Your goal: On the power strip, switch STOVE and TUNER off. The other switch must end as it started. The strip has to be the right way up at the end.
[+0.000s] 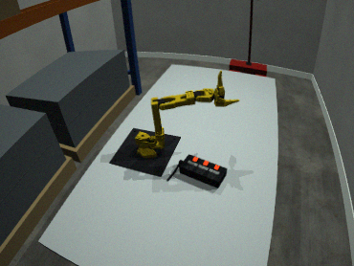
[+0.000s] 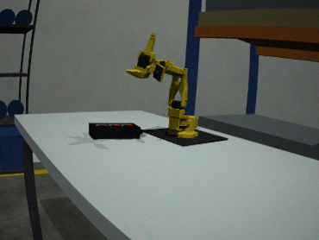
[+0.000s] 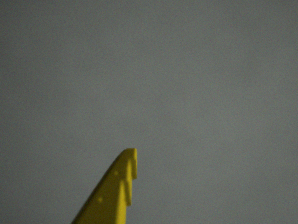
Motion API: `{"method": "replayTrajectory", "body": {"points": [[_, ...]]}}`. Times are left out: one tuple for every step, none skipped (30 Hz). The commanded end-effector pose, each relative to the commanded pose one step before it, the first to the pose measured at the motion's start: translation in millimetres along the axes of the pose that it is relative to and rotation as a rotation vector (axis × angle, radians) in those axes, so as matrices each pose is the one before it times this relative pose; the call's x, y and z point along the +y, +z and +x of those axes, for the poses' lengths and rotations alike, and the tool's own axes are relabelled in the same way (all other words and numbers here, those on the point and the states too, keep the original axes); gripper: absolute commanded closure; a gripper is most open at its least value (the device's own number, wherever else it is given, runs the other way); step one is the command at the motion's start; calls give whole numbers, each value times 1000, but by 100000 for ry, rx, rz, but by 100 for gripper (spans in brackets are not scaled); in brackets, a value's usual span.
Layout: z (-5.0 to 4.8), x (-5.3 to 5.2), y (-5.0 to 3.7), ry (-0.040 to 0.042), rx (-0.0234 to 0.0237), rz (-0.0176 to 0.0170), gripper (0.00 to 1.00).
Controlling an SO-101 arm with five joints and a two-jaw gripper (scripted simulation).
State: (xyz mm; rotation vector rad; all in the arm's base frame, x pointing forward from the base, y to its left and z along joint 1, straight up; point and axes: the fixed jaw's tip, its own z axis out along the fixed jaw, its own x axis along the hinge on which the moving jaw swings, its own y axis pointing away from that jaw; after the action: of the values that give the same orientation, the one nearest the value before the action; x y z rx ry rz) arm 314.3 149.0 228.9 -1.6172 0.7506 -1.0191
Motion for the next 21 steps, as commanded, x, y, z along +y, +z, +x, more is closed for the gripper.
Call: {"method": "replayTrajectory", "body": {"points": [[460,-1589,-925,133,108,494,0],[0,-2,0,0,0,1,0],[0,2,0,0,0,-1,0],[0,-2,0,0,0,1,0],[0,2,0,0,0,-1,0],[0,-2,0,0,0,1,0],[0,2,0,0,0,-1,0],[0,-2,0,0,0,1,0],[0,0,0,0,0,0,0],[0,0,0,0,0,0,0],[1,2,0,1,0,-1,100],[7,3,-2,9,2,-3,100],[20,15,-5,22,5,-9,100],[37,23,-10,43,9,-16,100],[62,42,-15,70,15,-28,100],[90,57,-23,103,22,-39,100],[124,82,-31,142,31,-56,100],[162,104,-41,186,40,-71,100],[206,135,-51,235,51,-91,100],[252,161,-63,289,63,-111,100],[305,197,-76,347,76,-134,100]]}}
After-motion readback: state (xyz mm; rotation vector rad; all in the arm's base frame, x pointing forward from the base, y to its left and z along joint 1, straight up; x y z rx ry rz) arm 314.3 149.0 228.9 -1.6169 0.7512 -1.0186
